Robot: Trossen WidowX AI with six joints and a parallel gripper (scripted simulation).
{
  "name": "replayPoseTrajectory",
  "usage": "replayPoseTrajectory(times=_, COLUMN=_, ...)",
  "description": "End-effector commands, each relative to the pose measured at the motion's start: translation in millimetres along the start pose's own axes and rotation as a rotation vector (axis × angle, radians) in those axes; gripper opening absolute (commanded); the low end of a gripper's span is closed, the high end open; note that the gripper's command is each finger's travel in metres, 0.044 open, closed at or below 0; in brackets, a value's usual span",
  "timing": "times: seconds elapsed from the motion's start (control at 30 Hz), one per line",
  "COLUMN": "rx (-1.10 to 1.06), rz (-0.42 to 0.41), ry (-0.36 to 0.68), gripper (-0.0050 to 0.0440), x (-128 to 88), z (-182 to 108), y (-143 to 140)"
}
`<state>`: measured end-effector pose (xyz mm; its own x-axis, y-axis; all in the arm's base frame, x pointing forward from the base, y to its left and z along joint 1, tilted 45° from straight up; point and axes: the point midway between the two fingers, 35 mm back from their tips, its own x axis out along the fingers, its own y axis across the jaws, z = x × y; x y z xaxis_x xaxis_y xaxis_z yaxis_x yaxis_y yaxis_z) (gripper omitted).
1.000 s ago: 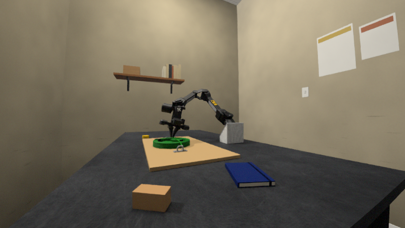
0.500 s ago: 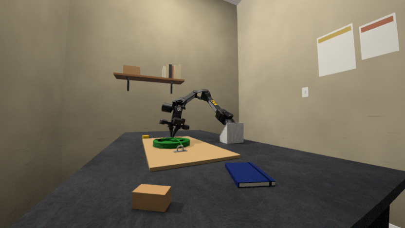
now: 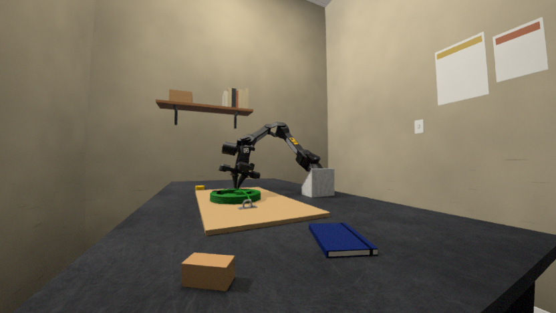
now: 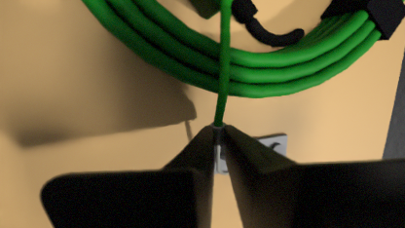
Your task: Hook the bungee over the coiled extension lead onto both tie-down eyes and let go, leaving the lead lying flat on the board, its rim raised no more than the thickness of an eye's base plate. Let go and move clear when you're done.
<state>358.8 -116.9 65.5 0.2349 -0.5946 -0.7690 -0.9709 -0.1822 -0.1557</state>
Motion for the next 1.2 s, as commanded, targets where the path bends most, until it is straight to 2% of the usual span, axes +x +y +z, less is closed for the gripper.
replayPoseTrajectory(times=0.0, rx=0.055, rz=0.002, ry=0.060, gripper=-0.0050, x=-1, z=-29, y=3)
replayPoseTrajectory(times=1.17, rx=0.101, rz=-0.002, ry=0.072, gripper=-0.0050, x=1, z=-50, y=10)
